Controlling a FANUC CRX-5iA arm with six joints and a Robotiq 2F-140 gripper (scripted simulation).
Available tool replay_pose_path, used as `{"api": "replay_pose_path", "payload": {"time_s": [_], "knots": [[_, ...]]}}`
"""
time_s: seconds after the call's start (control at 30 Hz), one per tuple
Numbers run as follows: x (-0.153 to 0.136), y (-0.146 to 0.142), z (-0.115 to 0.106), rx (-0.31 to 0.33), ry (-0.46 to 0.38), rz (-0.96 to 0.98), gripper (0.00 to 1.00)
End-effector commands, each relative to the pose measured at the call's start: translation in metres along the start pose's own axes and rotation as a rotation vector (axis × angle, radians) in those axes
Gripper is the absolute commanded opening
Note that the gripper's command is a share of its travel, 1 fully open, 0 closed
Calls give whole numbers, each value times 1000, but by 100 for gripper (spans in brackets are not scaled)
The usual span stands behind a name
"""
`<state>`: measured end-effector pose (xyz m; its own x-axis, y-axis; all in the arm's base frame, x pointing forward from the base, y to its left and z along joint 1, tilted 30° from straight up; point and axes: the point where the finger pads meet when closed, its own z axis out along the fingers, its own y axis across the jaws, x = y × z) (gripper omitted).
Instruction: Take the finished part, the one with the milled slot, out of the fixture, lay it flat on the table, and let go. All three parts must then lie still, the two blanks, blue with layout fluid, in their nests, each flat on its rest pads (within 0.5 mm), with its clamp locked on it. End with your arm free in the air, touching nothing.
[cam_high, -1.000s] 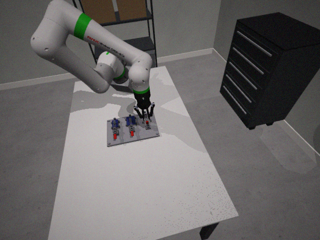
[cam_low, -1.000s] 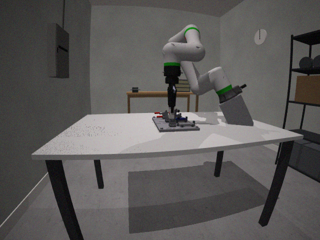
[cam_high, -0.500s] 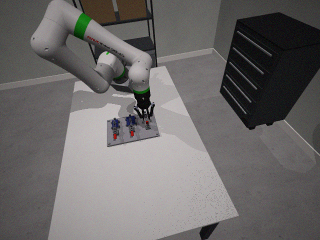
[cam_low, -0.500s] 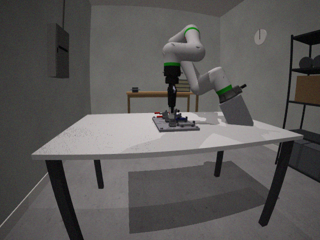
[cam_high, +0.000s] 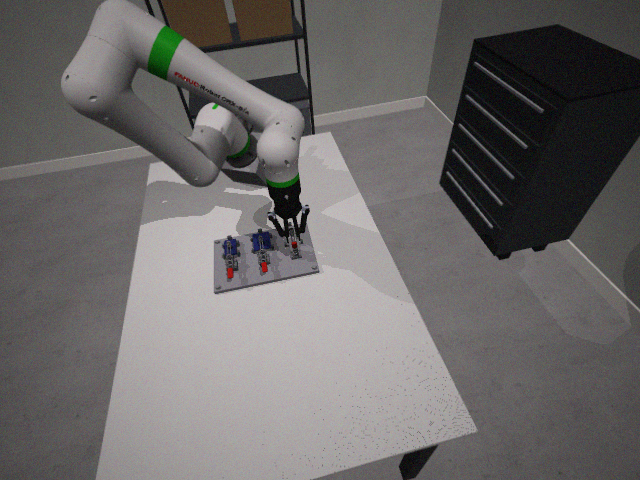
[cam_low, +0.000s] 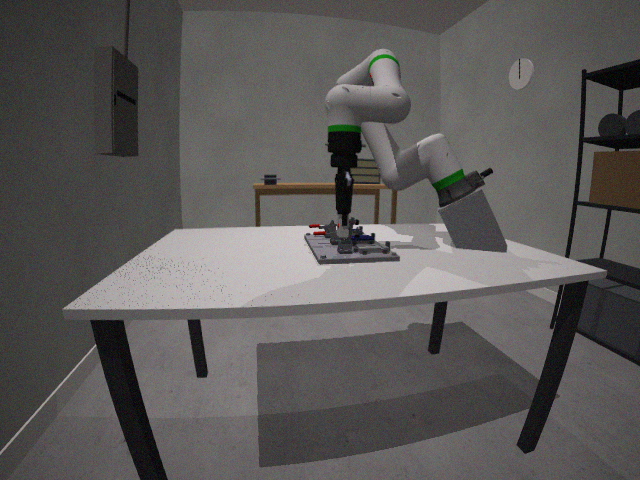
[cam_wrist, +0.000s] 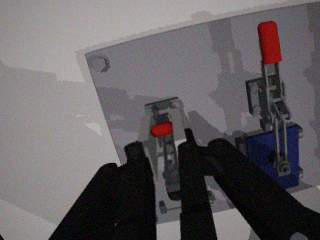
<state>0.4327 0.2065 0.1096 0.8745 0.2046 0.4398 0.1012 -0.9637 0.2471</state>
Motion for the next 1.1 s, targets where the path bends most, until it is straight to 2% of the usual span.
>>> {"api": "replay_pose_path", "payload": {"time_s": [0.0, 1.07], "knots": [[0, 0, 0, 0, 0, 0, 11], [-4, 0, 0, 0, 0, 0, 11]]}}
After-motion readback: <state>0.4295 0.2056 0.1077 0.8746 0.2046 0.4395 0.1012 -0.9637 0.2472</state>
